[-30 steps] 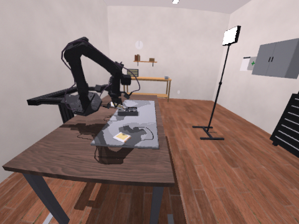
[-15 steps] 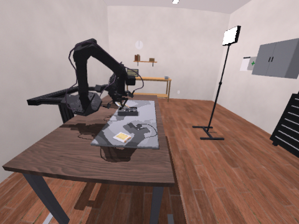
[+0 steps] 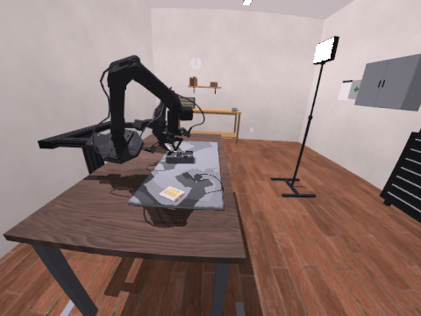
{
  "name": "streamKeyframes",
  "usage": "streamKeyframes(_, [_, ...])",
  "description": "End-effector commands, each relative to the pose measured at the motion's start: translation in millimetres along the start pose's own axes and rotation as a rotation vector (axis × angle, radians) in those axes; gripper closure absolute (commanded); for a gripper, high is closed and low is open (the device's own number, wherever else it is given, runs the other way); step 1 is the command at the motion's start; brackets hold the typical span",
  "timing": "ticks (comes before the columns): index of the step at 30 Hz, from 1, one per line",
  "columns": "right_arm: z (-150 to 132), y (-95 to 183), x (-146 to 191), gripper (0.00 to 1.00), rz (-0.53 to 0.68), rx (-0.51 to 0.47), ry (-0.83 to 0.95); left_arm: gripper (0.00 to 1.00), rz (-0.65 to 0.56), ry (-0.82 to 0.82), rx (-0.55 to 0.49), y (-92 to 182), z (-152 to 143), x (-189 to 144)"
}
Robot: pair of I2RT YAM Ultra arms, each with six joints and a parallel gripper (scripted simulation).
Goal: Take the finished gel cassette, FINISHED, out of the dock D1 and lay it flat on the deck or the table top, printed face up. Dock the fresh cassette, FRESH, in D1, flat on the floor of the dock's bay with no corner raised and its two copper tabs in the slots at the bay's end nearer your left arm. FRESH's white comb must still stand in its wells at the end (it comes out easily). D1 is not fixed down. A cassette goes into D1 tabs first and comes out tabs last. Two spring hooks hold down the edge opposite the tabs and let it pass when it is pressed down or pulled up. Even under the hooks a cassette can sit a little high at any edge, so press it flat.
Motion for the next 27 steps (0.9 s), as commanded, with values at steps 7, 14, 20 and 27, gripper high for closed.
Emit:
streamKeyframes(7, [0.9,11.4,-1.6,1.0,-0.005,-0.053,-0.02,1.0,-0.079,-0.123,-0.153,-23.0,53.4,-34.7])
streamKeyframes(14, [-7.2,10.8,-2.2,1.0,-0.012,-0.039,-0.04,1.0,-0.079,-0.123,-0.153,-23.0,53.4,-34.7])
streamKeyframes(20, [-14.3,10.4,-3.1,1.0,-0.012,-0.039,-0.04,1.0,-0.079,-0.123,-0.153,-23.0,53.4,-34.7])
streamKeyframes(27, [-14.3,10.4,-3.1,1.0,-0.012,-0.039,-0.04,1.0,-0.079,-0.123,-0.153,-23.0,53.4,-34.7])
Point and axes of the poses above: on each arm, the point where the finger pads meet when closed, its own y axis back along the fingers, its own x axis across the jaws, z = x × y, the point moved 5 cm from there along y, back along the fingers, and after that the axes turned 2 degrees about -y, right-handed, at the moved point
